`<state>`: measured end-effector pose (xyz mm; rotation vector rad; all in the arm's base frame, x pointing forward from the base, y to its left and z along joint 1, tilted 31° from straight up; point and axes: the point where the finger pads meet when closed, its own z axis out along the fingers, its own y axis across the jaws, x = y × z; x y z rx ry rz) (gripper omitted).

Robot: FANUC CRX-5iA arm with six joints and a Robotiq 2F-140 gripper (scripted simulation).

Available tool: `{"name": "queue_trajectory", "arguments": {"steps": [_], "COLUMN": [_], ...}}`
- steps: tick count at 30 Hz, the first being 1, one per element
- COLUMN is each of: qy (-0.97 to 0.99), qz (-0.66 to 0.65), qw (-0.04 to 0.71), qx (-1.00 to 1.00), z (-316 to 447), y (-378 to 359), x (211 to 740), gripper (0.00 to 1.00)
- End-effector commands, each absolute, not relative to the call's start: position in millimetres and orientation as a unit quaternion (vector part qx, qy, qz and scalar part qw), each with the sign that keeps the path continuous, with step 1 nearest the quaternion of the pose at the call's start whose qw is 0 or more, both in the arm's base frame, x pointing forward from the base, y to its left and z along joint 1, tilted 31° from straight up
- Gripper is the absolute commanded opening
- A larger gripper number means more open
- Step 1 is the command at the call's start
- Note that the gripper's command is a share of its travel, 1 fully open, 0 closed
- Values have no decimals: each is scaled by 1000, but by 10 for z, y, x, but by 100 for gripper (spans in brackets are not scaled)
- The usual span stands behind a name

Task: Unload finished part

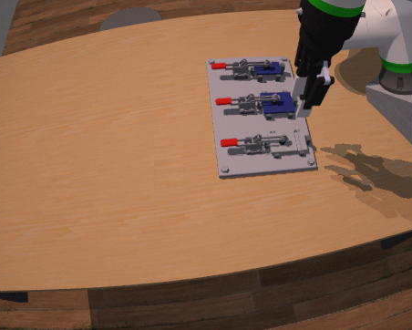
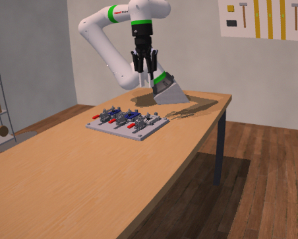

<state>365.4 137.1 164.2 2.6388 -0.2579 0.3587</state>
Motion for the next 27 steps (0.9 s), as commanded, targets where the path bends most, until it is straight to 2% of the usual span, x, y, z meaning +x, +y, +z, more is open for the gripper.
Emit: {"name": "queue_trajectory", "arguments": {"steps": [1,27], "qy": [-94,-94], "qz": [131,131], "qw": [231,231], "qx": [960,960], "z": [1642,1636], "y": [1375,1388], "x": [3655,3659], "gripper": [28,28]}}
